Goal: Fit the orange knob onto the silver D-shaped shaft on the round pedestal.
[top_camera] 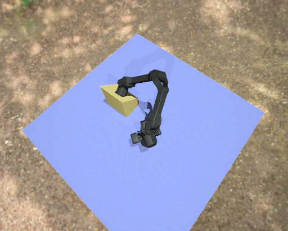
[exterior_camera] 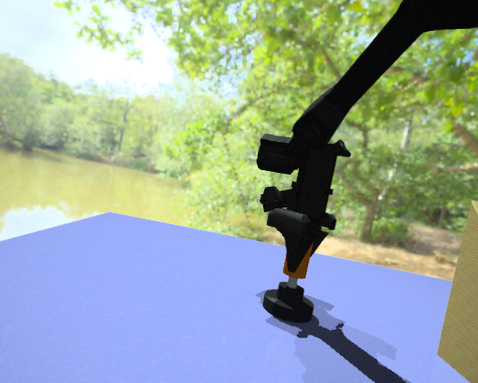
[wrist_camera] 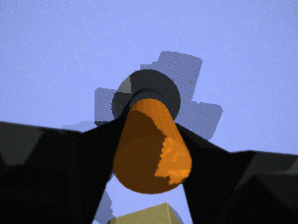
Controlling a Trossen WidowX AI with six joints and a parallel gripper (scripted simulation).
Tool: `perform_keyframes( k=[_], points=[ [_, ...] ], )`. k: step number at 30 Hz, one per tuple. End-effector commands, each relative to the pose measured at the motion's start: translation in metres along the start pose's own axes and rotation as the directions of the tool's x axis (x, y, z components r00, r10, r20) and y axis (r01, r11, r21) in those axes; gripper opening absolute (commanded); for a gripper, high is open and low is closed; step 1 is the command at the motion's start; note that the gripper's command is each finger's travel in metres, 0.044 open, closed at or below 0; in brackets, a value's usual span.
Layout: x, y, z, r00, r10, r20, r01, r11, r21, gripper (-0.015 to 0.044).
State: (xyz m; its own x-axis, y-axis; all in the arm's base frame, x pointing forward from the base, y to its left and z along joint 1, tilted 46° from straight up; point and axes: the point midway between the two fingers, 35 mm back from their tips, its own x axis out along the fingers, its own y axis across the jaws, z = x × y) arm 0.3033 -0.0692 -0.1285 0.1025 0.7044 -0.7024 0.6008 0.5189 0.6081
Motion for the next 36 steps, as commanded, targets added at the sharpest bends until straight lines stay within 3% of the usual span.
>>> perform_keyframes(
  k=[1, 23, 30, 36],
  points=[
    [-0.0005, -0.0011, -0.0024, 1.0, -0.002, 0.005, 0.002, 1.0, -0.018, 0.0],
    [-0.0018, 0.0003, -0.0003, 1.0, -0.002, 0.005, 0.002, 1.0, -0.018, 0.0],
    [-0.0028, 0.0012, 0.0016, 1.0, -0.002, 0.005, 0.003, 0.976, -0.216, 0.0],
    [-0.0008, 0.0009, 0.0054, 1.0, -0.001, 0.005, 0.003, 0.974, -0.226, 0.0]
  ],
)
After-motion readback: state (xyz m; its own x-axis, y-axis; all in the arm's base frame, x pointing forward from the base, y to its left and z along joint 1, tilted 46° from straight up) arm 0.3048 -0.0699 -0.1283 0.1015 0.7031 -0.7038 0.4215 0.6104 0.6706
